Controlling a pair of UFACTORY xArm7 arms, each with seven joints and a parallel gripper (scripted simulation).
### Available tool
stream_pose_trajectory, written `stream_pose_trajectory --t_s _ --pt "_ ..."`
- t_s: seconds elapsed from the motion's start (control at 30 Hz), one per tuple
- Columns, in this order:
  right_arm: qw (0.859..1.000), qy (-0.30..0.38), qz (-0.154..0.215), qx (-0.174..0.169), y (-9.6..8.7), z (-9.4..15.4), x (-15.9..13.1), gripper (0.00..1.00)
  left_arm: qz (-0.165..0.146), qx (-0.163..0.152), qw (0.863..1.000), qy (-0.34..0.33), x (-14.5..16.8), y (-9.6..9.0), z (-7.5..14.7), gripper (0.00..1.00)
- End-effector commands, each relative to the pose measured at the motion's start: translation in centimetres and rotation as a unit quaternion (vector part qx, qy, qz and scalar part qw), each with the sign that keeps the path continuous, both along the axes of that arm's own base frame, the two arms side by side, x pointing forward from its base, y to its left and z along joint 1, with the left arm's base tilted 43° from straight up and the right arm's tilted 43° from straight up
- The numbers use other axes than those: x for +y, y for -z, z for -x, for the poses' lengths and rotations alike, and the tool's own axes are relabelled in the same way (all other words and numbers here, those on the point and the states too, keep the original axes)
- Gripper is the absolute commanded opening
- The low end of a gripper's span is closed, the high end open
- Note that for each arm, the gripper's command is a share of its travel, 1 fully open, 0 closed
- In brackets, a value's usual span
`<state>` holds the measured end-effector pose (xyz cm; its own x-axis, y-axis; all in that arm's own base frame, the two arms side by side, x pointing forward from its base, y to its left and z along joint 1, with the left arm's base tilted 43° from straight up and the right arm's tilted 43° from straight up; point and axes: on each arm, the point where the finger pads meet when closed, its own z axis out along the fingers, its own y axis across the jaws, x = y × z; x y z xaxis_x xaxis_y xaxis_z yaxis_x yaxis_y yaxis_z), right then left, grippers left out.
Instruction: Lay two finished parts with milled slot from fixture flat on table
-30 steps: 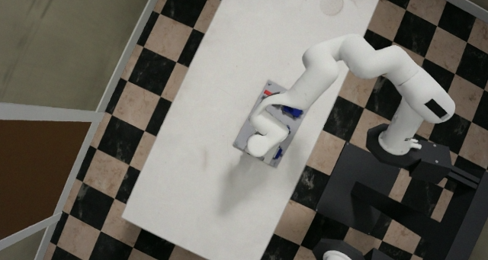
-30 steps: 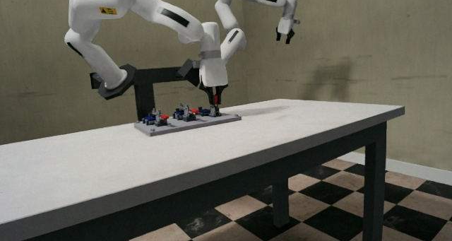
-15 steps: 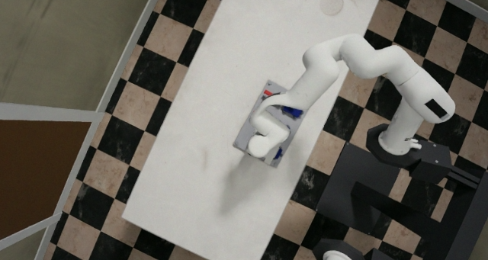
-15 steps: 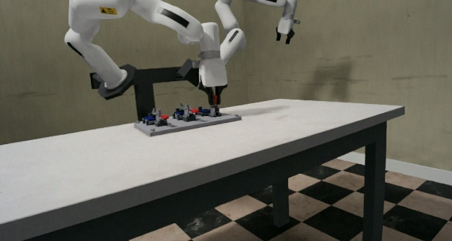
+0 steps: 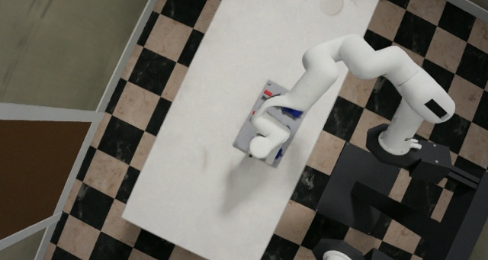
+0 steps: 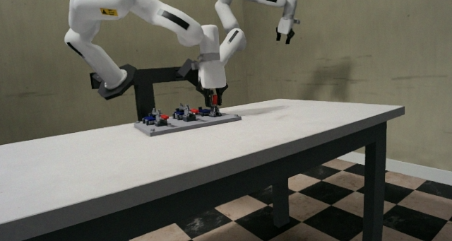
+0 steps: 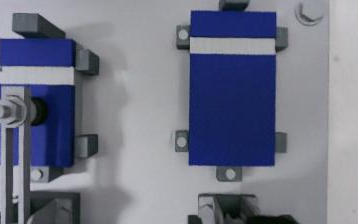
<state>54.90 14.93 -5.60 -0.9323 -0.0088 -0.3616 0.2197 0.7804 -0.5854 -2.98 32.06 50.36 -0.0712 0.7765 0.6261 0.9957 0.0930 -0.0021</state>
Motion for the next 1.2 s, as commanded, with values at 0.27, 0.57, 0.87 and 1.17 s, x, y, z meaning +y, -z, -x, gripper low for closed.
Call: stream_pose_trajectory --t_s 0.27,0.57,0.87,1.17 --pt "1.000 -0.004 -0.006 -0.008 -0.8 -0.5 0.8 0.48 -0.002 -0.001 1.000 0.000 0.0 -0.2 0.0 1.00" --pt "1.000 -0.004 -0.006 -0.008 -0.8 -0.5 0.8 0.48 -0.002 -0.001 1.000 0.000 0.0 -0.2 0.0 1.00" --pt "1.000 -0.004 -0.006 -0.008 -0.9 -0.5 0.9 0.48 -0.002 -0.001 1.000 0.000 0.0 -0.2 0.0 1.00" --pt "1.000 -0.004 -0.006 -0.008 -2.2 0.0 2.0 0.48 -0.002 -0.001 1.000 0.000 0.0 -0.2 0.0 1.00"
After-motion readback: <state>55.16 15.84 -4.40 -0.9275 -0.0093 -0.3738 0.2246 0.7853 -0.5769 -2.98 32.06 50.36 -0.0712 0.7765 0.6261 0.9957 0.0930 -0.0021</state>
